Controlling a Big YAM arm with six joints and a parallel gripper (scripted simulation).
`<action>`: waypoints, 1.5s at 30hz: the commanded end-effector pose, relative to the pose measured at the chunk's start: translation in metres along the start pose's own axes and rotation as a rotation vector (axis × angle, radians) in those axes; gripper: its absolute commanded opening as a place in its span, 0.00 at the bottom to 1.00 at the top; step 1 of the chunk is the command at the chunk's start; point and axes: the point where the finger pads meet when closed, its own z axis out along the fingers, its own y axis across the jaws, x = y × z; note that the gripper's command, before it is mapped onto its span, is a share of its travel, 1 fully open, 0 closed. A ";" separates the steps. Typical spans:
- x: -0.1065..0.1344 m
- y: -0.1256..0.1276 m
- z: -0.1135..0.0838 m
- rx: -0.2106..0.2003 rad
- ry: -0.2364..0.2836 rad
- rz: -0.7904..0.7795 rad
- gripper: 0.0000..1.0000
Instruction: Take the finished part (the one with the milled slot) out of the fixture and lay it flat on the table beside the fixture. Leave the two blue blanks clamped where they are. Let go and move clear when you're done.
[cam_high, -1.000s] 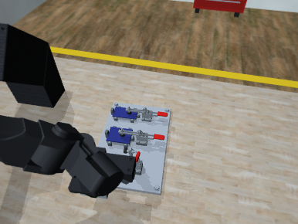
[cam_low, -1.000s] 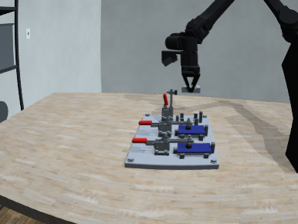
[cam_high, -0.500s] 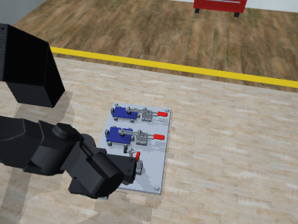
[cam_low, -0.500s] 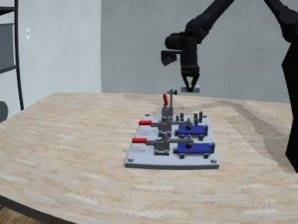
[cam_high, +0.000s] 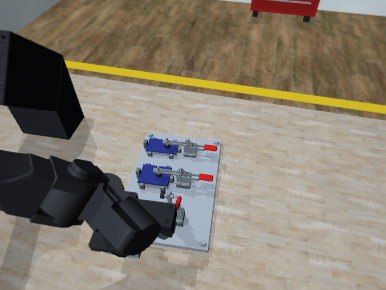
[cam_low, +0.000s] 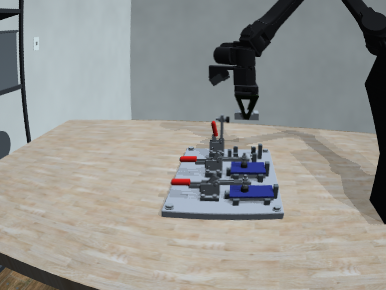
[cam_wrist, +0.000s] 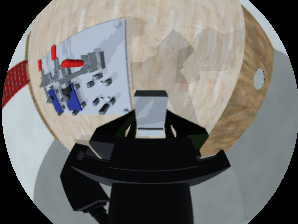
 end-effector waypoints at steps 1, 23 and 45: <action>-0.003 -0.013 -0.003 0.009 -0.009 0.012 0.00; -0.008 -0.005 0.026 0.007 -0.012 0.002 0.00; 0.001 -0.006 0.078 0.006 0.000 0.007 0.00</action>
